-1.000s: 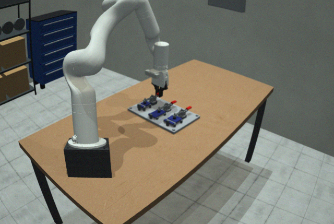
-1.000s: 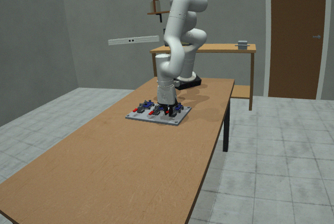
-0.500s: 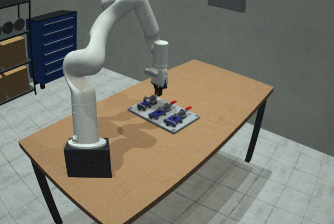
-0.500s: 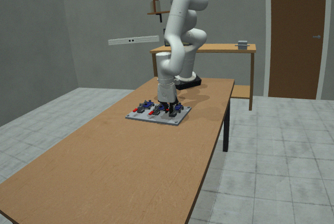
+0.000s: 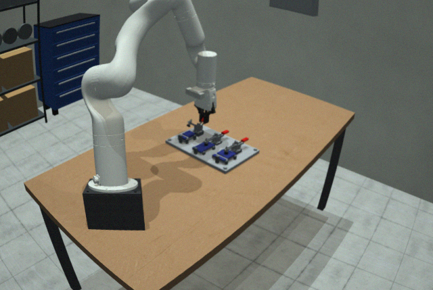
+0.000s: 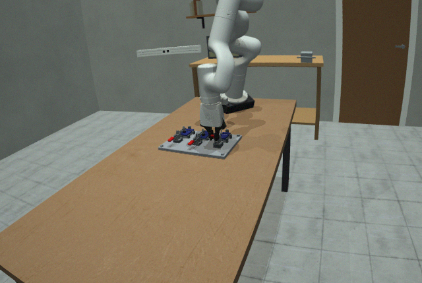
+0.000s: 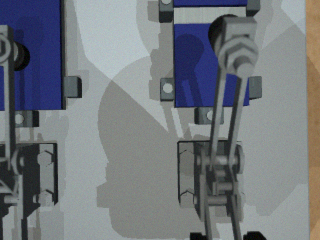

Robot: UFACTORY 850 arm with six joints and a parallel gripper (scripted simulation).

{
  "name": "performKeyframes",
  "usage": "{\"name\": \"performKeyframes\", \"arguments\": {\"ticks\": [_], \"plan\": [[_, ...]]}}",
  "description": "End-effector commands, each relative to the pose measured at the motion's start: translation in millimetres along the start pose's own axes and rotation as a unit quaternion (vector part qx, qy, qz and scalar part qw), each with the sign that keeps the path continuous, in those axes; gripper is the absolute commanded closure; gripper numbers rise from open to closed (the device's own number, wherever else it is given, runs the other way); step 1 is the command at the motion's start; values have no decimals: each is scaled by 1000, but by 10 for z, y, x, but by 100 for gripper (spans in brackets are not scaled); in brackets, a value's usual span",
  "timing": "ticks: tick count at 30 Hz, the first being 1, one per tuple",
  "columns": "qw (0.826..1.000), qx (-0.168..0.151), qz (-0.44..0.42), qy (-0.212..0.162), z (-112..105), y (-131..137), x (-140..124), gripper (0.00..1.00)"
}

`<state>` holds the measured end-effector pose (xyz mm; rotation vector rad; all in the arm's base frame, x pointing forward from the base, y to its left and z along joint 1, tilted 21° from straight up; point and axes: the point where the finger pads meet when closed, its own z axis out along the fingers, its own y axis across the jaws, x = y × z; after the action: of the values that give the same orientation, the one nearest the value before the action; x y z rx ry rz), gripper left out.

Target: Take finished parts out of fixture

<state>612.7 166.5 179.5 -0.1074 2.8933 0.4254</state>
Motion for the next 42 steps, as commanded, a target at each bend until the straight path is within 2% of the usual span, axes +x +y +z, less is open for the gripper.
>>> {"name": "performKeyframes", "arguments": {"ticks": [1,42], "plan": [[1000,0,0,0,-18,1,19,100],[1000,0,0,0,-74,1,249,100]]}}
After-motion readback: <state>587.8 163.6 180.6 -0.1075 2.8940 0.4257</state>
